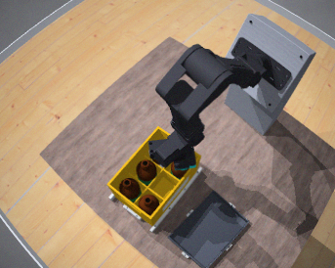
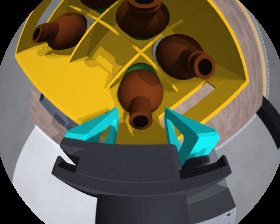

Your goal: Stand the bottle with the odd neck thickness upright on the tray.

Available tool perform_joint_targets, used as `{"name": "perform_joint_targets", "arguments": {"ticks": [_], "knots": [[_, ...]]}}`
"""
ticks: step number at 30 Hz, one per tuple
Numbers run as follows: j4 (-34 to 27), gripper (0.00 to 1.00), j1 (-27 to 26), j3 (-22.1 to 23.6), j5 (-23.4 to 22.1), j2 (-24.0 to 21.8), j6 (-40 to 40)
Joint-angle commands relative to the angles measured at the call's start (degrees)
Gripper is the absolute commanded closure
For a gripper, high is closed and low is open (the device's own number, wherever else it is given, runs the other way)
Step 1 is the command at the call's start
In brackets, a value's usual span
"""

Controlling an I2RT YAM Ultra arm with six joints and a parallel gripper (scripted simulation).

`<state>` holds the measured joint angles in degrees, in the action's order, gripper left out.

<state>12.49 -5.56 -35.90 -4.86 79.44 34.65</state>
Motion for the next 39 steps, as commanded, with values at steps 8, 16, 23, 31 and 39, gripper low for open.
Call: {"name": "perform_joint_targets", "arguments": {"ticks": [8,16,23,31,39], "knots": [[0.82,0.39,0.72,-0.93,0.32,0.54,0.44],[0.80,0.39,0.73,-0.79,0.32,0.62,0.42],[0.80,0.39,0.73,-0.79,0.32,0.62,0.41],[0.80,0.39,0.73,-0.79,0.32,0.62,0.41],[0.80,0.39,0.73,-0.79,0.32,0.62,0.41]]}}
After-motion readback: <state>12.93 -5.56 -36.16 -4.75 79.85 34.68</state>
